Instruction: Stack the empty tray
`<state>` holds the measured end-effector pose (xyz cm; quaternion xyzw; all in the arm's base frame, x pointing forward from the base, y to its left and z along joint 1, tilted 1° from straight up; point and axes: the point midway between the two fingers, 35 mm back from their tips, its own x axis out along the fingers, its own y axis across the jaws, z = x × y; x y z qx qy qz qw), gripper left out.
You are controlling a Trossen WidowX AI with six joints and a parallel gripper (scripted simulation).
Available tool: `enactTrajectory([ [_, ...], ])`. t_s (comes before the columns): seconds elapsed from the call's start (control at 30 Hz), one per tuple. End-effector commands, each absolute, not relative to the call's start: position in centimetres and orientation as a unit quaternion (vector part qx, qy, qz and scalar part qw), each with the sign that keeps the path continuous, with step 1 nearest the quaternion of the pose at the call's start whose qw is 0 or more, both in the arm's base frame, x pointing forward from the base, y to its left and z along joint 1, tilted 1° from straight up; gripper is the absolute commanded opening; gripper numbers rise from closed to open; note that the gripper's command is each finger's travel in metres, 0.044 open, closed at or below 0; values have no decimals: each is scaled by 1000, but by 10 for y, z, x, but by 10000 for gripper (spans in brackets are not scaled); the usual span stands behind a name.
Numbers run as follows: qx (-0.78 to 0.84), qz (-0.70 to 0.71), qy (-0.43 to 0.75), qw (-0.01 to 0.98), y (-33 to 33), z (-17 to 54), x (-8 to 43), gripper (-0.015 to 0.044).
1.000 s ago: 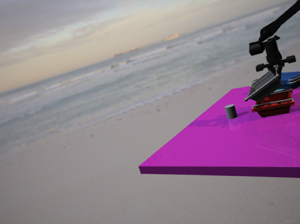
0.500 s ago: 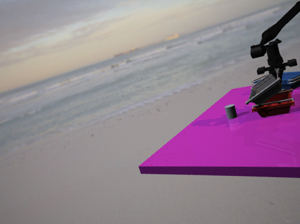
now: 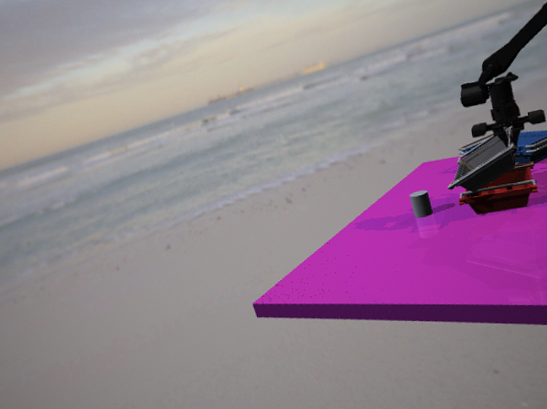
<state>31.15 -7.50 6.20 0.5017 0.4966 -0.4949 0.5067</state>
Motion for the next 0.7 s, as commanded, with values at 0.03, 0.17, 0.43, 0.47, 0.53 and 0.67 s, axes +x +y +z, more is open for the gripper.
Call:
enactTrajectory([
  [0.03, 499, -497, 498, 506, -75, 58, 307, 0],
  [0.17, 499, -497, 498, 506, -76, 55, 306, 0],
  [0.43, 499, -497, 499, 506, -76, 49, 302, 0],
  [0.47, 499, -497, 499, 506, -76, 48, 302, 0],
  [0.53, 499, -497, 499, 506, -76, 46, 301, 0],
  [0.67, 499, -497, 499, 506, -76, 42, 299, 0],
])
